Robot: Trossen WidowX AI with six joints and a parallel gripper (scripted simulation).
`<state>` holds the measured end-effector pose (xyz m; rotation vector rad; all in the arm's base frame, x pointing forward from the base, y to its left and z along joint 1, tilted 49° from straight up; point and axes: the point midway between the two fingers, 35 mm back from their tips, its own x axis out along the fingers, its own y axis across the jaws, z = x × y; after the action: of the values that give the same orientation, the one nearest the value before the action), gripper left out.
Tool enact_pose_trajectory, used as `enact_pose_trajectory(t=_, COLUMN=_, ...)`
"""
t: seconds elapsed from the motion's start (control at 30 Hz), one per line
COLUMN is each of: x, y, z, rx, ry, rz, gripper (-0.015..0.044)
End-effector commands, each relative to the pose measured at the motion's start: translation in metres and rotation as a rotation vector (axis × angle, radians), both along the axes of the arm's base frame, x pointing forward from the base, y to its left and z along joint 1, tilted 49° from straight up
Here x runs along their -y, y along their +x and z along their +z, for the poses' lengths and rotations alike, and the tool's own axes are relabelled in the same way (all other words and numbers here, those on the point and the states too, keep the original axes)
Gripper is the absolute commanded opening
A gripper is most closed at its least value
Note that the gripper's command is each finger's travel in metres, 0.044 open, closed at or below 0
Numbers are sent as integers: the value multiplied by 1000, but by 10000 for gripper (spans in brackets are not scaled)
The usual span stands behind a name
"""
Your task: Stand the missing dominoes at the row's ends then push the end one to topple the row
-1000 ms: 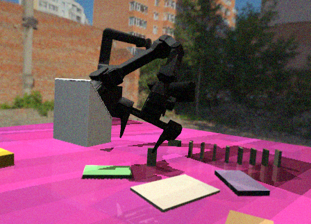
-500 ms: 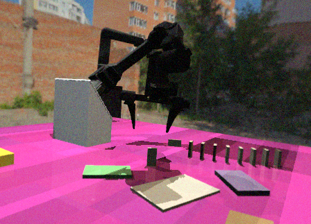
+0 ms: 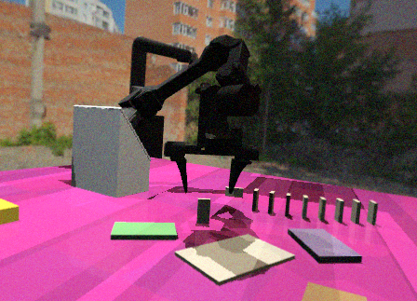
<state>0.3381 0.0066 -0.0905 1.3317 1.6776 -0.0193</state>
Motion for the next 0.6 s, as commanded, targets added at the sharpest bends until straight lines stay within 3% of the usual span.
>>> enact_pose_trajectory(t=0.0, x=-18, y=-7, z=-17, rx=-26, ry=15, rz=-3, gripper=440)
enact_pose_trajectory(t=0.53, x=-30, y=-7, z=-26, rx=-27, ry=17, rz=-2, gripper=440)
enact_pose_trajectory(t=0.57, x=-30, y=-7, z=-26, rx=-27, ry=17, rz=-2, gripper=414)
